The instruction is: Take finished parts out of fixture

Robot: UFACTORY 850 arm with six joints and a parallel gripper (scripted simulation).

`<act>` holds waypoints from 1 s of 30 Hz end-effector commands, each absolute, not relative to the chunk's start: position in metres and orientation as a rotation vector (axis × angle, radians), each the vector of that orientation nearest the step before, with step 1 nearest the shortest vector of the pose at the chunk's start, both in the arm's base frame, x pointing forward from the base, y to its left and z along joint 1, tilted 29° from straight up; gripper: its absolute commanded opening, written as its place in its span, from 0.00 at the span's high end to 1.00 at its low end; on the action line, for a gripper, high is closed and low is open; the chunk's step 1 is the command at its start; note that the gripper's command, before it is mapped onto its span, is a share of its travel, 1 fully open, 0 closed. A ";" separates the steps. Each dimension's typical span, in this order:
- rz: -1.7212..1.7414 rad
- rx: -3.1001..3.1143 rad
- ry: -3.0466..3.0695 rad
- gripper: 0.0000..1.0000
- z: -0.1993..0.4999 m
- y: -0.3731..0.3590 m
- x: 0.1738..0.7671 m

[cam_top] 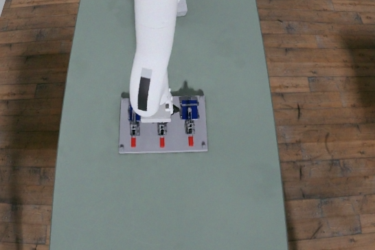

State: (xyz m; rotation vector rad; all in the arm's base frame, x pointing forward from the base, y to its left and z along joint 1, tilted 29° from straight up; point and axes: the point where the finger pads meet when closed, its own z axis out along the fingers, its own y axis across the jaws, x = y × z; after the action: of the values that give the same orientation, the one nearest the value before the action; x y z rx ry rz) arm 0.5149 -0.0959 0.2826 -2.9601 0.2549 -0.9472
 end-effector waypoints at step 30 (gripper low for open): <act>-0.903 -2.963 0.251 0.52 0.311 -0.106 0.566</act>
State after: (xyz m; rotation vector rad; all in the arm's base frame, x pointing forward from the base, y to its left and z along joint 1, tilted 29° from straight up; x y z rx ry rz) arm 0.5649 -0.1056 0.3096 -2.9402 0.2458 -0.9637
